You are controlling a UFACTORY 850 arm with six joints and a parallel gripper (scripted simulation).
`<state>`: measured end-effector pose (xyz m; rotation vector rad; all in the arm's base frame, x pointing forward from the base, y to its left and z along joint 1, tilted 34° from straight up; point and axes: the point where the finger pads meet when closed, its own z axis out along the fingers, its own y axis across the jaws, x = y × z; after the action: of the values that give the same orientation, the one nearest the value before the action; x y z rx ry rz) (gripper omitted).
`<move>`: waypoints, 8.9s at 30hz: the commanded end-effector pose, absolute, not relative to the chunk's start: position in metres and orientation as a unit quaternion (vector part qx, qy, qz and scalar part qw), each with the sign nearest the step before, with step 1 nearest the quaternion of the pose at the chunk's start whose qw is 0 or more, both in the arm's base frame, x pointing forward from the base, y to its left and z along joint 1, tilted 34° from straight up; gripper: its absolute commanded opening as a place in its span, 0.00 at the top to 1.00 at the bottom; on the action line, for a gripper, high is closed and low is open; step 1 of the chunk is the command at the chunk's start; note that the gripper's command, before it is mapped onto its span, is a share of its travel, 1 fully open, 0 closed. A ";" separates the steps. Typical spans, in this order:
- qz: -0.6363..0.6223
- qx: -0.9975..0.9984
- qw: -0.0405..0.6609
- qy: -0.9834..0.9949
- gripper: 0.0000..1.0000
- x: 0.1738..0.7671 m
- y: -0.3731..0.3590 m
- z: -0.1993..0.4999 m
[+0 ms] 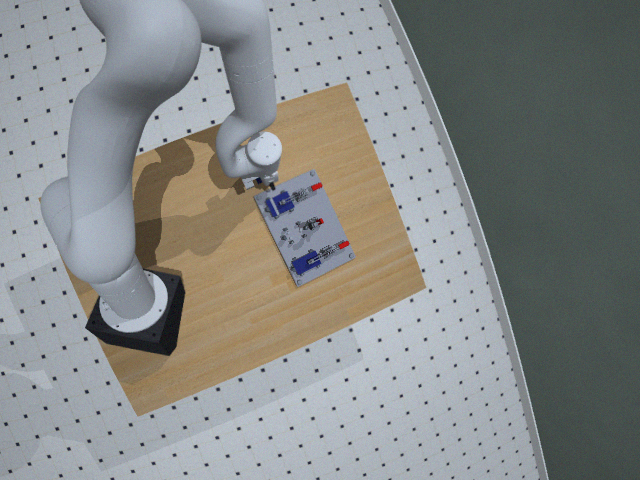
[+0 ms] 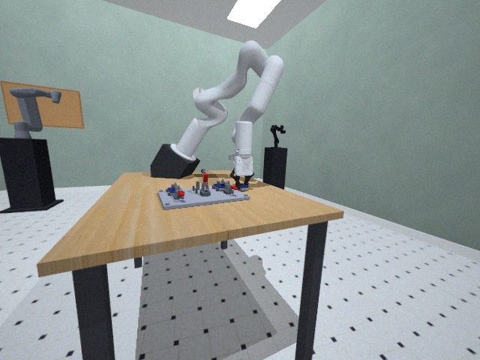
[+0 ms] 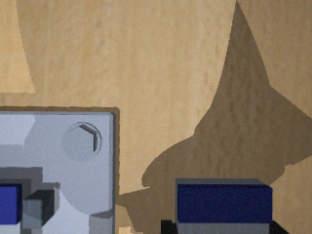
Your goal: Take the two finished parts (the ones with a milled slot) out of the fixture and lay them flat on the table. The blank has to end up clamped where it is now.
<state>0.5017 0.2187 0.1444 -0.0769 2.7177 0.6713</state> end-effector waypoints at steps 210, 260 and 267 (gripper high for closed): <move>0.236 -0.027 0.170 0.956 0.52 0.458 0.035 0.251; 0.236 -0.027 0.170 0.956 0.52 0.477 0.058 0.200; 0.236 -0.027 0.170 0.956 0.52 0.479 0.058 0.199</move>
<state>0.4761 0.0571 0.2003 -0.0766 2.7209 0.6709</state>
